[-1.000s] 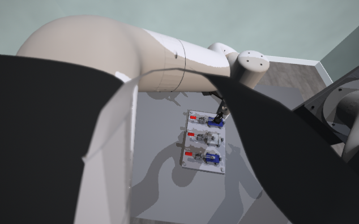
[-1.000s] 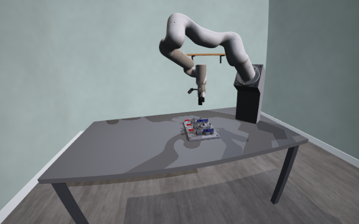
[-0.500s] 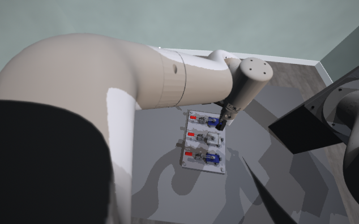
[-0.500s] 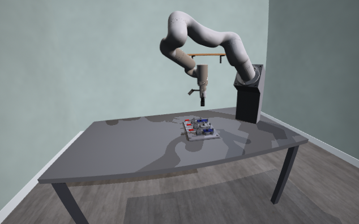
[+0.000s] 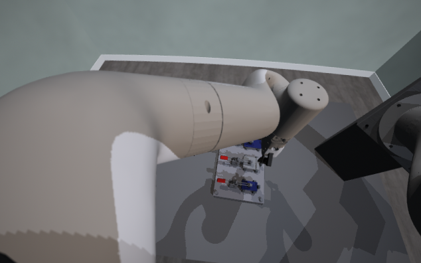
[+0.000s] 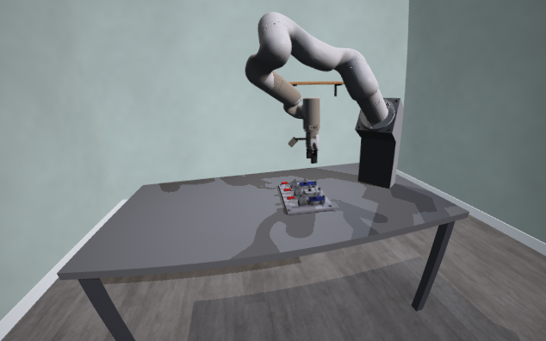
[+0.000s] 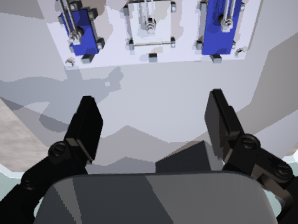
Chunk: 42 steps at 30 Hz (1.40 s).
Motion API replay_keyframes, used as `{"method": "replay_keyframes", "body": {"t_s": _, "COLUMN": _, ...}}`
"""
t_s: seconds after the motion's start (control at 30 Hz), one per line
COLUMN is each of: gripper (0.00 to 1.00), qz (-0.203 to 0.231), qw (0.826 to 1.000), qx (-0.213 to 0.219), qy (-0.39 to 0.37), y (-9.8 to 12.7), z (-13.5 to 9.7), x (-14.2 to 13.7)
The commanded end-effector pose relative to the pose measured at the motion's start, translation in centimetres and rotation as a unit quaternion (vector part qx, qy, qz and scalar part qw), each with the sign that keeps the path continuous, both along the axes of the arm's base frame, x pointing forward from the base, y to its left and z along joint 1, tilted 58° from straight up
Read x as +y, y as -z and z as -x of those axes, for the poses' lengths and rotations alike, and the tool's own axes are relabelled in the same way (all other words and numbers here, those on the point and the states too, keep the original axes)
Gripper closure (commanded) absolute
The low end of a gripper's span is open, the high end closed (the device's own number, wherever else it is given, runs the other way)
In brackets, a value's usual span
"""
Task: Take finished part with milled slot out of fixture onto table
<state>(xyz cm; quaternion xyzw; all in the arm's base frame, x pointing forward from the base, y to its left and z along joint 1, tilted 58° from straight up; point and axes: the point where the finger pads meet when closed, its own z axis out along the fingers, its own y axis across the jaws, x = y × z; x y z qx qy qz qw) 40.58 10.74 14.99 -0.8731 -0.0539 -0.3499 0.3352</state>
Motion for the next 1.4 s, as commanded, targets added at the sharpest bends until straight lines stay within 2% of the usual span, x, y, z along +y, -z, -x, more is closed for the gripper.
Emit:
{"method": "replay_keyframes", "body": {"t_s": 0.0, "gripper": 0.0, "qz": 0.001, "qw": 1.0, "qx": -0.001, "qy": 0.0, "y": -0.03, "z": 0.02, "x": 0.01}}
{"method": "replay_keyframes", "body": {"t_s": 0.1, "gripper": 0.0, "qz": 0.001, "qw": 1.0, "qx": -0.001, "qy": 0.0, "y": -0.03, "z": 0.02, "x": 0.01}}
{"method": "replay_keyframes", "body": {"t_s": 0.13, "gripper": 1.0, "qz": 0.001, "qw": 1.0, "qx": -0.001, "qy": 0.0, "y": -0.03, "z": 0.02, "x": 0.01}}
{"method": "replay_keyframes", "body": {"t_s": 1.37, "gripper": 1.0, "qz": 0.001, "qw": 1.0, "qx": -0.001, "qy": 0.0, "y": -0.02, "z": 0.02, "x": 0.0}}
